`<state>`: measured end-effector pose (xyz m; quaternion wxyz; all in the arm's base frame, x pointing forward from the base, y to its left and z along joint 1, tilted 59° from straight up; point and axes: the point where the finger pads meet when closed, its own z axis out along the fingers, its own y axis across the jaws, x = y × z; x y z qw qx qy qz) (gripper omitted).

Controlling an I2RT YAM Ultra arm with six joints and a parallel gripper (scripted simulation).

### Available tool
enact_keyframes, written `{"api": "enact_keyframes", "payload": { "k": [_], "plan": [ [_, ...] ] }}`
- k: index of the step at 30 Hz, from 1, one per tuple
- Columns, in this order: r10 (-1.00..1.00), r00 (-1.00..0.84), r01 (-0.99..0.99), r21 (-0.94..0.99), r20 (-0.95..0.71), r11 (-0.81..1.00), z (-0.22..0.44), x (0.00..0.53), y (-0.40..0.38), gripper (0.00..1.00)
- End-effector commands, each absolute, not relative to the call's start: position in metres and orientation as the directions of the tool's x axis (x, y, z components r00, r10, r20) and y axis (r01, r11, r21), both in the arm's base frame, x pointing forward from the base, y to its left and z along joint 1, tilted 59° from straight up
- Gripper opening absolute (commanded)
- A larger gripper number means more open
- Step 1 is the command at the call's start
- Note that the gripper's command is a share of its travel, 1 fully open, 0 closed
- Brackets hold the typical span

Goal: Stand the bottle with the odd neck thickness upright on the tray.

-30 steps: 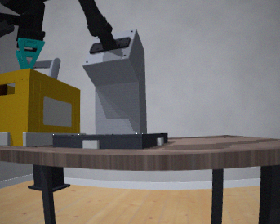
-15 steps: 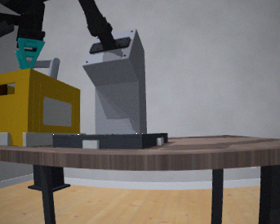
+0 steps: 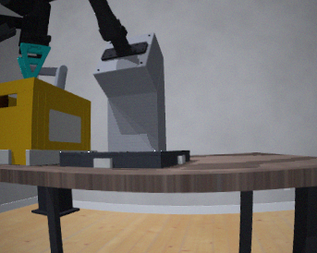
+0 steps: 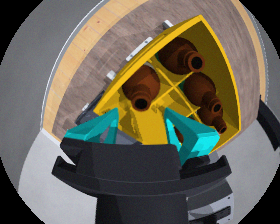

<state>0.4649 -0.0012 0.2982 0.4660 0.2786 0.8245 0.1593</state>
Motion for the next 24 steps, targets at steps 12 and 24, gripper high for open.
{"api": "enact_keyframes", "payload": {
  "k": [12,24],
  "plan": [
    [0.614,-0.367,0.293,0.539,-0.699,0.79,0.323,0.461,-0.006,0.61],
    [0.614,-0.377,0.3,0.535,-0.693,0.789,0.311,0.472,-0.006,0.61]
  ]
}}
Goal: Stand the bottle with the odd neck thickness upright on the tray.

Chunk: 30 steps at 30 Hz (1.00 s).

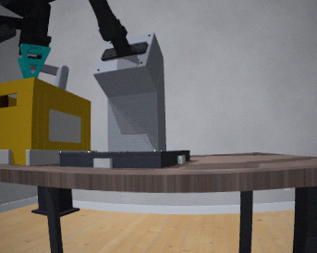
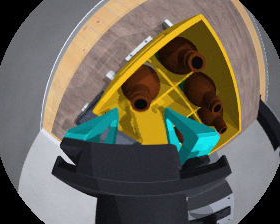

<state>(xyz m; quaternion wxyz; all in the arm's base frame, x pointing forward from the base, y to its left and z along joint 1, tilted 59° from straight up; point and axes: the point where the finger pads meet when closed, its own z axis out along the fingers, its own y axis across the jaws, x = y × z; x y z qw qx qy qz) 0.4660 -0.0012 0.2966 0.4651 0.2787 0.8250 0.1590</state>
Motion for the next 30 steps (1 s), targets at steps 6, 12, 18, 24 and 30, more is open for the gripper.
{"api": "enact_keyframes", "payload": {
  "k": [6,12,18,24,30],
  "plan": [
    [0.614,-0.379,0.301,0.535,-0.693,0.789,0.308,0.476,-0.006,0.61],
    [0.614,-0.37,0.294,0.539,-0.698,0.79,0.312,0.478,-0.005,0.61],
    [0.614,-0.379,0.301,0.535,-0.693,0.79,0.303,0.485,-0.005,0.61],
    [0.613,-0.373,0.296,0.538,-0.696,0.79,0.304,0.489,-0.005,0.61],
    [0.614,-0.38,0.301,0.535,-0.692,0.79,0.297,0.494,-0.005,0.61]
  ]
}}
